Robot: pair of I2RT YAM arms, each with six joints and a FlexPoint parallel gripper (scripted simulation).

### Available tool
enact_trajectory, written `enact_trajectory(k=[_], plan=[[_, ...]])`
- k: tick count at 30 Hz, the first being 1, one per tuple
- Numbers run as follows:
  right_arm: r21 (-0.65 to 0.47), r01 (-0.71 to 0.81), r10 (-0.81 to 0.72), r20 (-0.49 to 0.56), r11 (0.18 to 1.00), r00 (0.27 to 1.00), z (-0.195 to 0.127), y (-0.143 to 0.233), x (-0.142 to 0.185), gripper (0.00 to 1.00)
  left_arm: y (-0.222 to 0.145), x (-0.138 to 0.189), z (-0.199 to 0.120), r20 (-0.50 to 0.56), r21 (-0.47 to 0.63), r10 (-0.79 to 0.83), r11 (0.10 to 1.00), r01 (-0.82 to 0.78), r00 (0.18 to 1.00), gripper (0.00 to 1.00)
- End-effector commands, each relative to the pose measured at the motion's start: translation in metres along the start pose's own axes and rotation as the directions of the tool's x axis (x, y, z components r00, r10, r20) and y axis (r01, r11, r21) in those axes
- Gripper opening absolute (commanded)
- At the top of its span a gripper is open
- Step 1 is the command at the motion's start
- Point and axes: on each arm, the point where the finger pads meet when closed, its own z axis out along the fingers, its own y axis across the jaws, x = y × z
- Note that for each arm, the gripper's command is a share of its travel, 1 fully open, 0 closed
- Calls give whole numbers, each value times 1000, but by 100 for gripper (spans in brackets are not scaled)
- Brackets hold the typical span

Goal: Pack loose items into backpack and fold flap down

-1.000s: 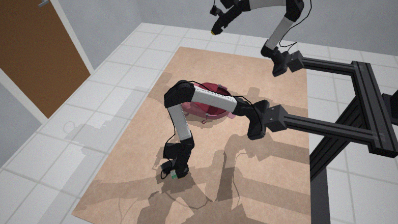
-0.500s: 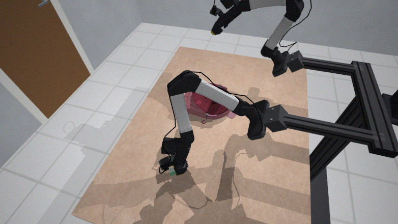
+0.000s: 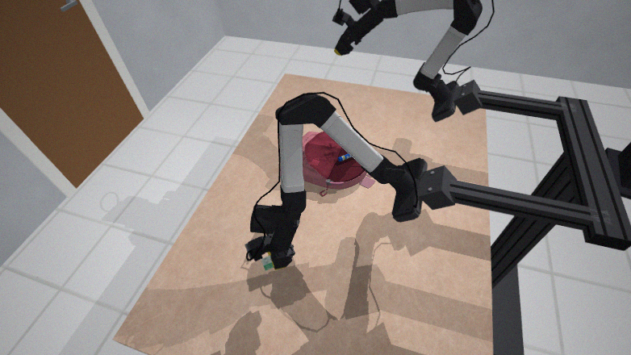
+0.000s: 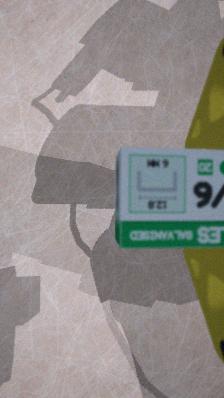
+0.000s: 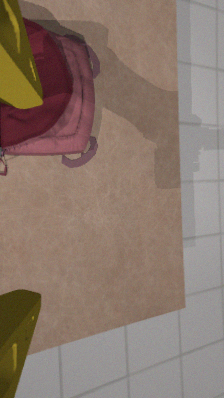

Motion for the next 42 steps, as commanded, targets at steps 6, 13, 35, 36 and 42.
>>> enact_trajectory(k=[6,13,35,36,42], plan=[[-2,2,-2,17,1000,1000,-3,0,-5,90,-22,16,-16,-7,59,102,993,-102,995,29],[-2,2,-2,17,1000,1000,-3,0,-5,90,-58,67,-36,20,156,351,924,-350,936,29],[-2,2,-2,17,1000,1000,-3,0,-5,90,-161,208,-93,211,335,859,385,-860,467,29],[-2,2,-2,17,1000,1000,-3,0,-5,90,-161,208,-93,211,335,859,385,-860,467,29],[-2,2,-2,17,1000,1000,-3,0,-5,90,-186,248,-104,258,367,918,194,-910,300,29]])
